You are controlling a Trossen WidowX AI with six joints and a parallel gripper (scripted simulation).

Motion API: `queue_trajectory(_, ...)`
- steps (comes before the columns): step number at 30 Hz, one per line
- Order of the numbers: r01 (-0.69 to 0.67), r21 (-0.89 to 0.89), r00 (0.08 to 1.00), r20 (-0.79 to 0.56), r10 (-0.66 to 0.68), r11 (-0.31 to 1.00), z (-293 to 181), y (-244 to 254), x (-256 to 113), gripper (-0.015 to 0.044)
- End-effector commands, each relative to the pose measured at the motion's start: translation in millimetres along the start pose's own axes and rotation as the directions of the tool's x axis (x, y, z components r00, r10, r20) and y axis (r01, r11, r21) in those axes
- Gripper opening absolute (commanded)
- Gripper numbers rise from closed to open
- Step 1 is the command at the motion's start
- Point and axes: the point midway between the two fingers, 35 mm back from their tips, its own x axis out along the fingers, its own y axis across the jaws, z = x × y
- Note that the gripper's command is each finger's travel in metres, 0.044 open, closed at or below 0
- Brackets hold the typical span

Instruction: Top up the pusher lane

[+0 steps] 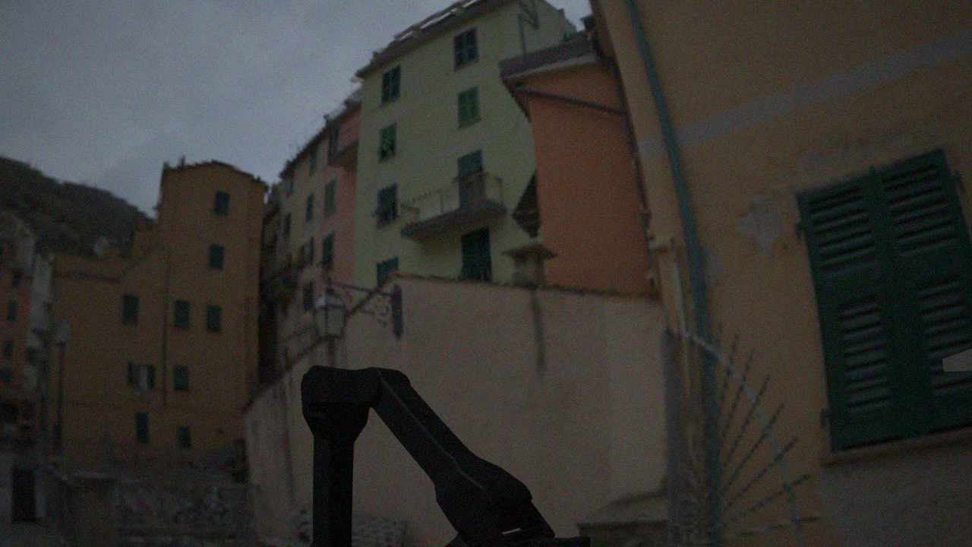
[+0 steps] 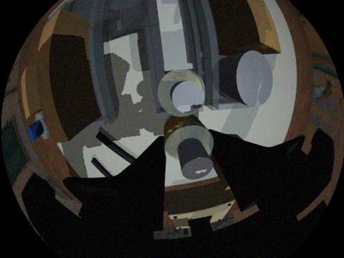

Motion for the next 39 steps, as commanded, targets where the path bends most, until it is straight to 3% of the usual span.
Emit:
queue_trajectory(1, 0.002, -0.005, 1.000, 0.021, -0.002, 1.000, 7.9, -0.1, -1.9, 0.0000)
queue_trajectory(39, 0.002, -0.005, 1.000, 0.022, -0.002, 1.000, 20.7, 0.0, -2.5, 0.0000)
